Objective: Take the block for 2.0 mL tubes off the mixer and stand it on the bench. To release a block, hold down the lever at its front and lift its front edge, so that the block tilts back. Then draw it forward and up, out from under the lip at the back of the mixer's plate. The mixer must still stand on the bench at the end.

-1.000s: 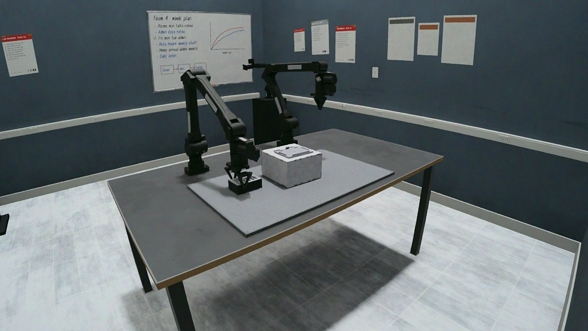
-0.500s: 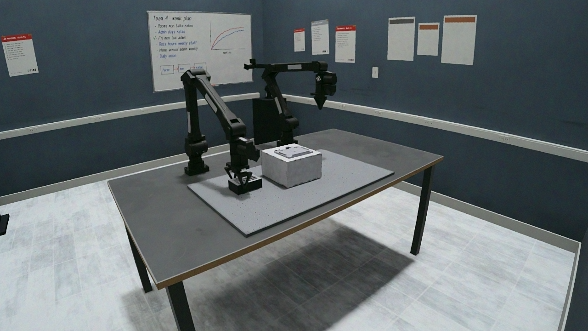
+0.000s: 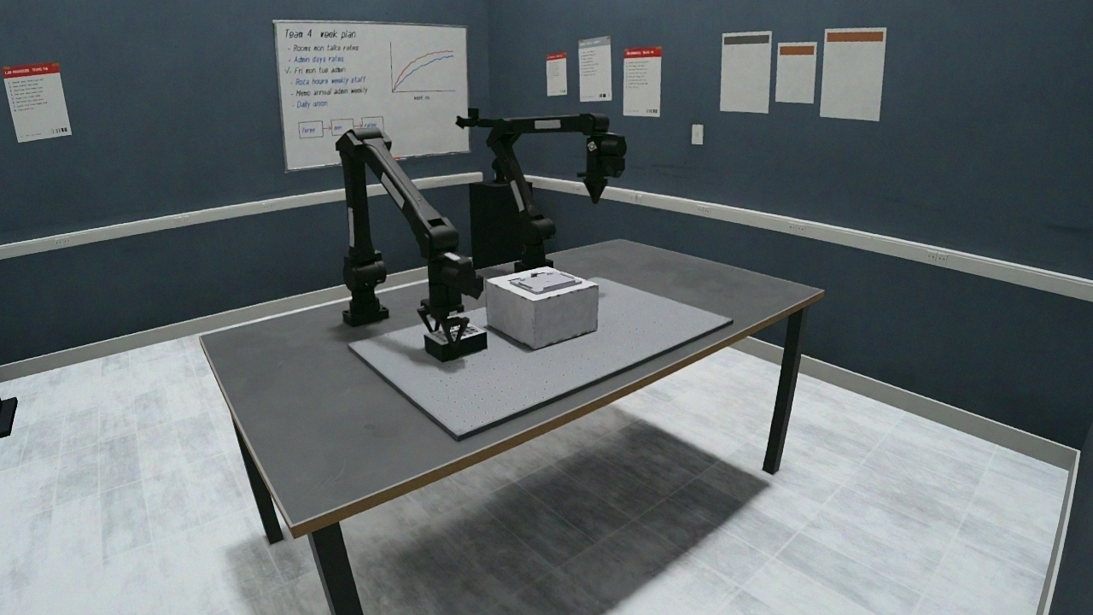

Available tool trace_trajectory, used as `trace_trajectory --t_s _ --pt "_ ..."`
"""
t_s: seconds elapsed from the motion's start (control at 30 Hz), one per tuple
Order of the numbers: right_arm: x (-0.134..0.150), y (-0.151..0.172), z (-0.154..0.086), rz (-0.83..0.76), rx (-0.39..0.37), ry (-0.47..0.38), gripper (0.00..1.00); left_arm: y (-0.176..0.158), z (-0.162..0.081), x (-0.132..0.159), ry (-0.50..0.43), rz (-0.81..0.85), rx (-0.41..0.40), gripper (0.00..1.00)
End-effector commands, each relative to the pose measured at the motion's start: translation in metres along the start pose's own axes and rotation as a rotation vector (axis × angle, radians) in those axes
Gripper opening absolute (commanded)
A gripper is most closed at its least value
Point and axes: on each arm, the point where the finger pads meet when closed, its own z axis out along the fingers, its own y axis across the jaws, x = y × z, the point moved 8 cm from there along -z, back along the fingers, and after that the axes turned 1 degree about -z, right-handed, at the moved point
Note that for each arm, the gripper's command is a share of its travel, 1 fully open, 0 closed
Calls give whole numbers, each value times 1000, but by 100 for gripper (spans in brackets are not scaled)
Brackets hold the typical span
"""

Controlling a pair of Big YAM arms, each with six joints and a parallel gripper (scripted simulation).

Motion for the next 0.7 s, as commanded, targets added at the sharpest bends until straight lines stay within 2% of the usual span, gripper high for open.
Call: trace_trajectory --t_s 0.0,0.07,0.37,0.67 --pt "-9 -26 -40 7 82 -2 100 -1 -2 0 -7 -5 1 0" --pt "-9 -26 -40 7 82 -2 100 -1 -2 0 -7 -5 1 0" --pt "3 -18 -9 34 42 3 100 -1 5 2 9 -4 3 0" --pt "6 -9 8 23 1 8 100 -1 -5 -2 -15 -4 0 0"
